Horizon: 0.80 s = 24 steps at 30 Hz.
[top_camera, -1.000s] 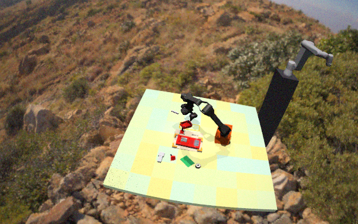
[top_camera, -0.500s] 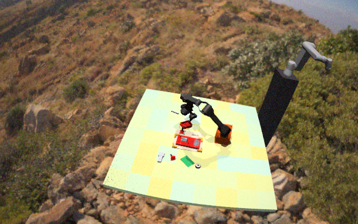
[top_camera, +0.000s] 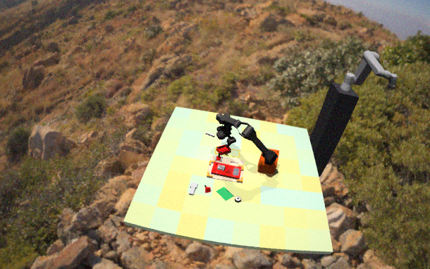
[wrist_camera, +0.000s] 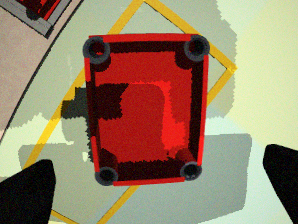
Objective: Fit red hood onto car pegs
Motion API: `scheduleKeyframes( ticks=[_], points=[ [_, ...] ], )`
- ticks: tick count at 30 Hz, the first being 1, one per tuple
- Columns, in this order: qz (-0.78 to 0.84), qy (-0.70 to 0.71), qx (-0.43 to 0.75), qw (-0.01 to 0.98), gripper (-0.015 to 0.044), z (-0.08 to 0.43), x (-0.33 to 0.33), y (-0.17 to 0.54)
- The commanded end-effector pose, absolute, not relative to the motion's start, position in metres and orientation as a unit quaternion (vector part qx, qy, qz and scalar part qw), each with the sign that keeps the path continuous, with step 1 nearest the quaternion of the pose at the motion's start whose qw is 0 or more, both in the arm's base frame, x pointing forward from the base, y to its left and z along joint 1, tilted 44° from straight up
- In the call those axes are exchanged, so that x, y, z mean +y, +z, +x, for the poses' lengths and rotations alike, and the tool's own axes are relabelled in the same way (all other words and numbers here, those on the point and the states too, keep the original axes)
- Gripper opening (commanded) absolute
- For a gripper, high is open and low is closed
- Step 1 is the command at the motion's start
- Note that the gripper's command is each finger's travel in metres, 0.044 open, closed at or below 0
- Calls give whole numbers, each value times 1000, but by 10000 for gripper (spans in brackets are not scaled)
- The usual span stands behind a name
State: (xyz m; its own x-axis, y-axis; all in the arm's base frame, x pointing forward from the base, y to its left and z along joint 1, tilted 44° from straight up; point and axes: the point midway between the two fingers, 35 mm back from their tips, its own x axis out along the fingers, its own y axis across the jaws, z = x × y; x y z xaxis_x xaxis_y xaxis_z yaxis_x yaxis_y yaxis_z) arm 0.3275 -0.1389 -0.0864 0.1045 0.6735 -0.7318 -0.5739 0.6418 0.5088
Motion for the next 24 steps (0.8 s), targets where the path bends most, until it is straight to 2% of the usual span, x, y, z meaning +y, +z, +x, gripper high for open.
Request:
scheduleKeyframes(
  ticks=[1, 24],
  points=[
    [53, 420, 521, 741, 440, 327, -137, -89],
    [53, 420, 521, 741, 440, 330, -126, -99]
  ],
)
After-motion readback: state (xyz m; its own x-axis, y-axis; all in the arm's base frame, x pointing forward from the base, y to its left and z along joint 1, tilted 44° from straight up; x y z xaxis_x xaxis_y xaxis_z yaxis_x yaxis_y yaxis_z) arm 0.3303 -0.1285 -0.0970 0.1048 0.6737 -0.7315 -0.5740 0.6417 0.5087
